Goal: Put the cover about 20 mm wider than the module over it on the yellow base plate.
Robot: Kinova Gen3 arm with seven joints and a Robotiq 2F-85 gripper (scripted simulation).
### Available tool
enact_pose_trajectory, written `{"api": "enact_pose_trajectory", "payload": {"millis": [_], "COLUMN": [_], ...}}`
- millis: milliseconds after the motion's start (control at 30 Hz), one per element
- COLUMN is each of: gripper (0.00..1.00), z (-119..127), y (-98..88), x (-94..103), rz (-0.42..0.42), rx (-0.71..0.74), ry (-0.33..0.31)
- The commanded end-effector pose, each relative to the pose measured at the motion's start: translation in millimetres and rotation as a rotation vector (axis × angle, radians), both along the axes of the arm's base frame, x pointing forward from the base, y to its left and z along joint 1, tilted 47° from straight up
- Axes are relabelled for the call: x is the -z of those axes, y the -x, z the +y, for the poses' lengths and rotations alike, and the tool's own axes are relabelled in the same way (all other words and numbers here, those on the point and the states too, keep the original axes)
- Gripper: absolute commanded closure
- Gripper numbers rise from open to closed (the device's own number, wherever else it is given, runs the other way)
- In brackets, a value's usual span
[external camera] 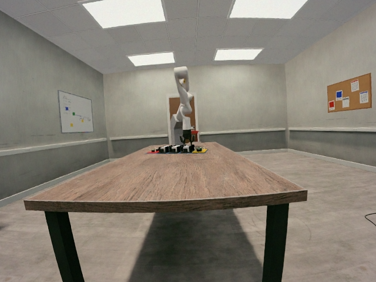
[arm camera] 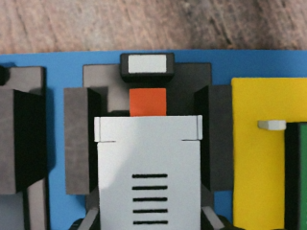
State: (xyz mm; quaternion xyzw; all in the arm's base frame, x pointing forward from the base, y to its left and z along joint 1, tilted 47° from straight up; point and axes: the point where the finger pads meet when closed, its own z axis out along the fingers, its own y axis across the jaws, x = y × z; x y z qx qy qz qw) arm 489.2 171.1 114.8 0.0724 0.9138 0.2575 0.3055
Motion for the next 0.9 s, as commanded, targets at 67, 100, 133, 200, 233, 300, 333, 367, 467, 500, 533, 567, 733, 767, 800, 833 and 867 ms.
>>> {"api": "enact_pose_trajectory", "payload": {"millis": [67, 100, 133, 200, 233, 300, 333, 367, 467, 500, 533, 567, 733, 767, 800, 833, 867], "gripper": [1.0, 1.0, 1.0, 1.0, 1.0, 1.0, 1.0, 1.0, 1.0, 1.0, 1.0, 1.0, 1.0, 1.0, 1.0, 0.99, 0.99], "z": [-4.0, -4.0, -4.0, -4.0, -4.0, -6.5, -7.8, -9.1, -12.9, -14.2, -15.5, -16.8, -16.8, -16.8, -16.8, -16.8, -16.8], "y": [5.0, 5.0, 5.0, 5.0, 5.0, 8.5, 10.3, 12.1, 17.5, 19.3, 21.1, 22.9, 22.9, 22.9, 22.9, 22.9, 22.9], "x": [-6.3, -6.3, -6.3, -6.3, -6.3, -10.4, -12.4, -14.5, -20.6, -22.6, -24.7, -26.7, -26.7, -26.7, -26.7, -26.7, -26.7], "rz": [-0.001, -0.001, -0.001, -0.001, -0.001, -0.001, -0.001, -0.001, -0.001, -0.001, -0.001, -0.001, -0.001, -0.001, -0.001, -0.001, -0.001], "rx": [0.0, 0.0, 0.0, 0.0, 0.0, 0.0, 0.0, 0.0, 0.0, 0.0, 0.0, 0.0, 0.0, 0.0, 0.0, 0.0, 0.0], "ry": [0.0, 0.0, 0.0, 0.0, 0.0, 0.0, 0.0, 0.0, 0.0, 0.0, 0.0, 0.0, 0.0, 0.0, 0.0, 0.0, 0.0]}}
